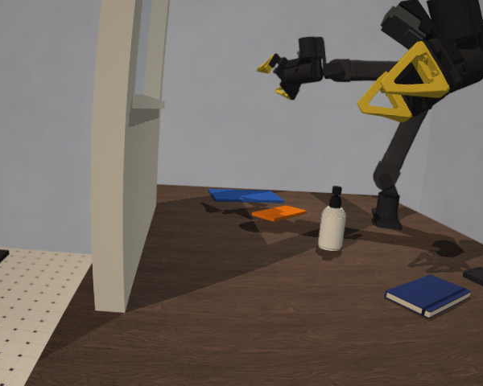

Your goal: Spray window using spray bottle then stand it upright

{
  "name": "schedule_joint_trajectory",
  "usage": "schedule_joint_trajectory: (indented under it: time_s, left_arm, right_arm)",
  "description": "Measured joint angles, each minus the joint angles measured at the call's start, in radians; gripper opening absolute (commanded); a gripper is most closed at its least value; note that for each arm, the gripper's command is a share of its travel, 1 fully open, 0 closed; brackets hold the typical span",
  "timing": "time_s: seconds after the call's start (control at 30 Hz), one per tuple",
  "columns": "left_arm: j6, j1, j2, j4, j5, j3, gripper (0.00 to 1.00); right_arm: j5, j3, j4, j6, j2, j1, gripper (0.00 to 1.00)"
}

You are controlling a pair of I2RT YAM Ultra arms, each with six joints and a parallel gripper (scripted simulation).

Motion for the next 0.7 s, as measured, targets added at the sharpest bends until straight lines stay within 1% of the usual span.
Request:
schedule_joint_trajectory:
  time_s: [0.33, 0.6, 0.7]
  left_arm:
    - [-0.24, 0.081, -0.041, 0.156, 0.077, 0.026, 0.55]
    - [-0.405, 0.134, -0.062, 0.26, 0.129, 0.04, 0.55]
    - [-0.434, 0.141, -0.064, 0.278, 0.135, 0.041, 0.55]
  right_arm:
    - [-0.231, -0.054, 0.043, -0.373, -0.108, 0.055, 1.0]
    - [-0.455, -0.105, 0.071, -0.676, -0.186, 0.053, 1.0]
    - [-0.531, -0.106, 0.08, -0.743, -0.199, 0.034, 1.0]
